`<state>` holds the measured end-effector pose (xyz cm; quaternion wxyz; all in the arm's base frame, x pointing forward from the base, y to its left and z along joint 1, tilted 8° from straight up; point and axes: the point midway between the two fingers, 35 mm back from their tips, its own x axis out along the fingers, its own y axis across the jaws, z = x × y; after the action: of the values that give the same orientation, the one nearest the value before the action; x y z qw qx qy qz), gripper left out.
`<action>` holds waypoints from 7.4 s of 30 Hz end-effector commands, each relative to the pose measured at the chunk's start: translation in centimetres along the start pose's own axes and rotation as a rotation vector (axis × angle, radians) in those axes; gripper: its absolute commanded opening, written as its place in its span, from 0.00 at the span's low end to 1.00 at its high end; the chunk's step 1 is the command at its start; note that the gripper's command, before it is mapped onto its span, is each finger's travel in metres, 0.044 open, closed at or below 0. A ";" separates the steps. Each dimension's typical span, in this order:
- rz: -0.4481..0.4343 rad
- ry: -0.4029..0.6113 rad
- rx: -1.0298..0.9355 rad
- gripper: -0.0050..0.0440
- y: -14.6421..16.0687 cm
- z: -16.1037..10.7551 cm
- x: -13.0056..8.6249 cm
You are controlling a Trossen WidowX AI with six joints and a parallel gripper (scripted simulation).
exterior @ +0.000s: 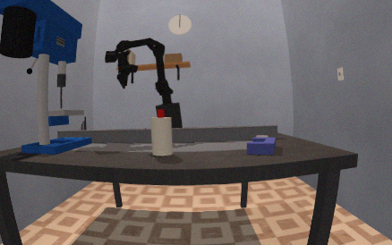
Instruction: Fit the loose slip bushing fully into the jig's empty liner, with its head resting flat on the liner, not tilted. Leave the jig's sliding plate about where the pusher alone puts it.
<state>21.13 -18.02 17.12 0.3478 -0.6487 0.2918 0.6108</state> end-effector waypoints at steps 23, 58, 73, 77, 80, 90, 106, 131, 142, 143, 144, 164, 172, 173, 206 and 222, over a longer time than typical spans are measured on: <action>0.012 -0.007 0.011 0.72 -1.6 0.1 0.8; 0.277 0.128 0.623 0.58 -18.5 12.0 15.3; 0.254 0.335 0.897 0.58 -20.5 20.3 20.6; 0.215 0.389 0.975 0.58 -20.7 22.5 21.8; 0.186 0.426 1.046 0.58 -20.5 23.9 22.6; 0.164 0.445 1.086 0.58 -20.6 24.7 23.2; 0.168 0.444 1.084 0.58 -20.4 24.0 28.2; 0.163 0.440 1.084 0.53 -20.3 23.6 31.8; 0.158 0.435 1.088 0.38 -20.4 23.7 31.4; 0.158 0.435 1.088 0.38 -20.4 23.7 31.4; 0.158 0.435 1.088 0.36 -20.4 23.7 31.4; 0.126 0.381 1.093 0.25 -20.3 23.6 30.9; 0.070 0.292 1.095 0.25 -19.9 23.5 30.6; 0.061 0.277 1.095 0.25 -19.9 23.4 30.6; -0.199 -0.166 1.072 0.25 -17.2 22.5 30.5; -0.320 -0.382 1.049 0.25 -15.9 22.1 30.8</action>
<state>23.67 10.77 -12.15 0.7481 -0.3134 0.4055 0.4215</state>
